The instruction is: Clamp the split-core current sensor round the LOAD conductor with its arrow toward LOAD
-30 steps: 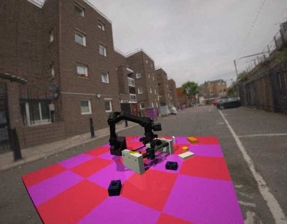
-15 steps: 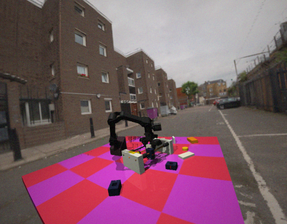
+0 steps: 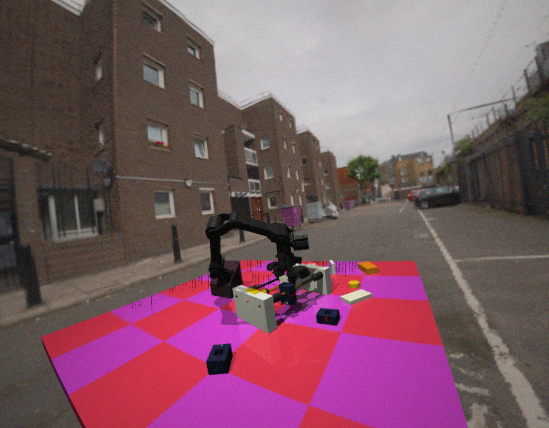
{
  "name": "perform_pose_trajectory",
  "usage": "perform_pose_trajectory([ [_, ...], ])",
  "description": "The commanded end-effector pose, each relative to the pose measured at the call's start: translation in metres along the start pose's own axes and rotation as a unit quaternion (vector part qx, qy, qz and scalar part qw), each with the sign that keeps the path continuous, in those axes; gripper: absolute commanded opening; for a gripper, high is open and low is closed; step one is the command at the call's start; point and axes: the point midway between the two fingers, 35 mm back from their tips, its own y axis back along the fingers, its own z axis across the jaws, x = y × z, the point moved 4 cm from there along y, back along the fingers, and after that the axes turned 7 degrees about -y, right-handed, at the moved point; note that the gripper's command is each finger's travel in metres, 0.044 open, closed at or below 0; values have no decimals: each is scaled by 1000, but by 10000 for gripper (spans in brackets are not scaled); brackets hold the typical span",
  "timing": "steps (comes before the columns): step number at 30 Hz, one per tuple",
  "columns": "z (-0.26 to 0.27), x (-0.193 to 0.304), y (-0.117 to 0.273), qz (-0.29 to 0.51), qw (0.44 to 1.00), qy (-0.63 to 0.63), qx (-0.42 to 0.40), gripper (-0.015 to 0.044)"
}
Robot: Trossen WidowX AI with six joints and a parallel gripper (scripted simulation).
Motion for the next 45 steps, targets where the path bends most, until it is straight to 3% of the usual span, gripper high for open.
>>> perform_pose_trajectory([
  [1, 0, 0, 0, 0, 1000, 0, 0, 99],
  [9, 0, 0, 0, 0, 1000, 0, 0, 46],
  [11, 0, 0, 1, 0, 1000, 0, 1, 0],
  [42, 0, 0, -4, 0, 1000, 1, 1, 0],
  [45, 0, 0, 0, -1, 1000, 0, 1, 79],
])
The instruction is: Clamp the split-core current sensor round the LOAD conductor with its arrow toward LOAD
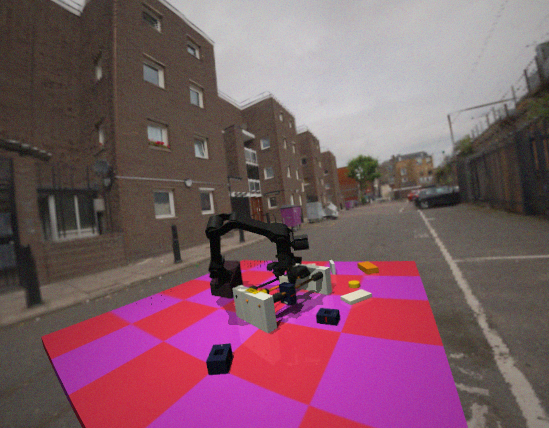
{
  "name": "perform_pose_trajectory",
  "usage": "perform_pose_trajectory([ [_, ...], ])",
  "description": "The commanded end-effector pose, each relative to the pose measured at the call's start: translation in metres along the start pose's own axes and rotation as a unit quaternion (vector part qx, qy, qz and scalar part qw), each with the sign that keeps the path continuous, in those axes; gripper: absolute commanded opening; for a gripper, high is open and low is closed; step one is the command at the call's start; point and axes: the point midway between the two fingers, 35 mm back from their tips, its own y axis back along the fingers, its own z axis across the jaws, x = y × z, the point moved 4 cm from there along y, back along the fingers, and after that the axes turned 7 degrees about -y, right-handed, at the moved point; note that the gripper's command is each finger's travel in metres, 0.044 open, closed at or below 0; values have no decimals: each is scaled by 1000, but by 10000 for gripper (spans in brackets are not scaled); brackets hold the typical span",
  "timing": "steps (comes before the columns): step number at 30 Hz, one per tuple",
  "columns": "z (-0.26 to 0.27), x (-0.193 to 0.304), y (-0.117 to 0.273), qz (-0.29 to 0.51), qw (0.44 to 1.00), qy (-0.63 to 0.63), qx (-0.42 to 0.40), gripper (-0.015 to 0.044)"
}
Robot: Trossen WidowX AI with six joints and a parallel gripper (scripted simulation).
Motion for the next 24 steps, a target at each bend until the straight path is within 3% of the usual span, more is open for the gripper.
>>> perform_pose_trajectory([
  [1, 0, 0, 0, 0, 1000, 0, 0, 105],
  [7, 0, 0, 0, 0, 1000, 0, 0, 255],
  [24, 0, 0, 0, 0, 1000, 0, 0, 255],
])
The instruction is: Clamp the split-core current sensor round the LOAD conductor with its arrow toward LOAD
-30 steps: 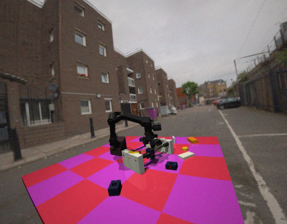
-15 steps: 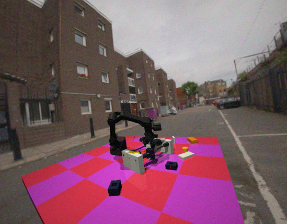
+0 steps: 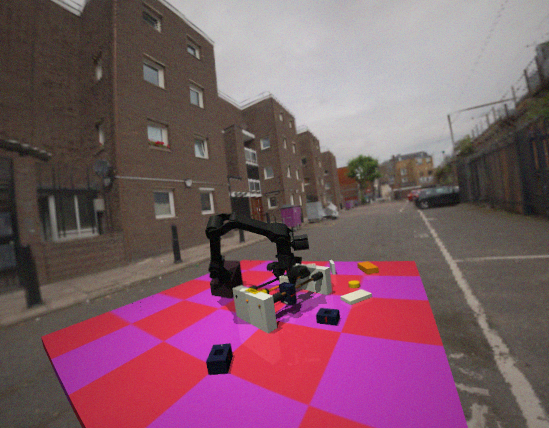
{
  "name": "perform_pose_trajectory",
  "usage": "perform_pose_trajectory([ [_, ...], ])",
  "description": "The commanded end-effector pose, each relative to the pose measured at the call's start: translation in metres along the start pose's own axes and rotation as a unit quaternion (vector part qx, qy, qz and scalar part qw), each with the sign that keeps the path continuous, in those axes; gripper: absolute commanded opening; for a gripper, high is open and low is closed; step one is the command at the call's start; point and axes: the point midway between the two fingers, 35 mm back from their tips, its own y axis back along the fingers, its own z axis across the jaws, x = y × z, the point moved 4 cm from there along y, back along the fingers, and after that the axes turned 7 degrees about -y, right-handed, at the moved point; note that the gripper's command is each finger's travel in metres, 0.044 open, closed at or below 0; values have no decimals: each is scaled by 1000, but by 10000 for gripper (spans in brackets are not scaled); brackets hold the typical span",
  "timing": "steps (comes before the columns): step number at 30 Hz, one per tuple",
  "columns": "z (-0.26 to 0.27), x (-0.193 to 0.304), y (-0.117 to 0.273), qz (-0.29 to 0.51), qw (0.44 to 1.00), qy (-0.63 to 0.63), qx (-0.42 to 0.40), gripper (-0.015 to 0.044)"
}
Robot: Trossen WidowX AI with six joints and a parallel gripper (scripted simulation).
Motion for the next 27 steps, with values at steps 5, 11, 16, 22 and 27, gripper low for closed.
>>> perform_pose_trajectory([
  [5, 0, 0, 0, 0, 1000, 0, 0, 255],
  [11, 0, 0, 0, 0, 1000, 0, 0, 255],
  [16, 0, 0, 0, 0, 1000, 0, 0, 255],
  [22, 0, 0, 0, 0, 1000, 0, 0, 412],
  [27, 0, 0, 0, 0, 1000, 0, 0, 440],
])
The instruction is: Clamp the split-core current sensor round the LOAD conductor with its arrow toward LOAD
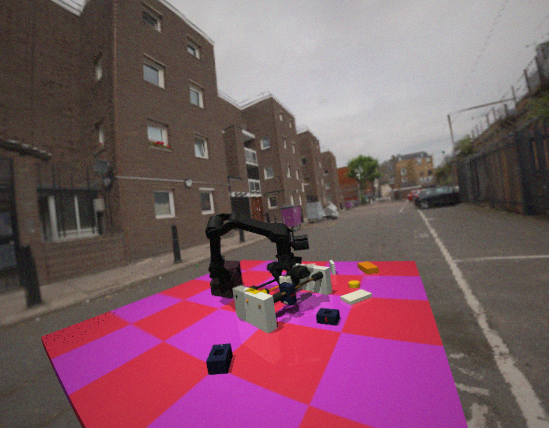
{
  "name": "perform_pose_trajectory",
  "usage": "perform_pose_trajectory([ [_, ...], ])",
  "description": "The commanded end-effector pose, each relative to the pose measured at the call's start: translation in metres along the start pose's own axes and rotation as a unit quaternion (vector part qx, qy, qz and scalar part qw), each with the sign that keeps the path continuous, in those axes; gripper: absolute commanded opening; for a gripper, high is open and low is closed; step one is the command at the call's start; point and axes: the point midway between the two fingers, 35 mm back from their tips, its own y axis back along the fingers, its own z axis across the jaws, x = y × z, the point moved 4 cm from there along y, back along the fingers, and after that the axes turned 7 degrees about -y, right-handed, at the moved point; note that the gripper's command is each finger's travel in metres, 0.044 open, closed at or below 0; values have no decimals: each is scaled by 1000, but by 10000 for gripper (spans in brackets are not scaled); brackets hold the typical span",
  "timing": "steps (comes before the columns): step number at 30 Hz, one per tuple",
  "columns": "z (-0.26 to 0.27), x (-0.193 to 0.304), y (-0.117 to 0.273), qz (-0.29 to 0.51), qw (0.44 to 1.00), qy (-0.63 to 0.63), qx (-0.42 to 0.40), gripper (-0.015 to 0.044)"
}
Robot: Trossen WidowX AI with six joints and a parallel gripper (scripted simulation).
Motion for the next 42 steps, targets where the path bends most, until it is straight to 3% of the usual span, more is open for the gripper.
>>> perform_pose_trajectory([
  [1, 0, 0, 0, 0, 1000, 0, 0, 440],
  [6, -1, -1, 9, 0, 1000, 0, 0, 440],
  [13, 2, 4, 103, 0, 1000, 0, 5, 440],
  [42, 2, 4, 106, 0, 1000, 0, 5, 440],
])
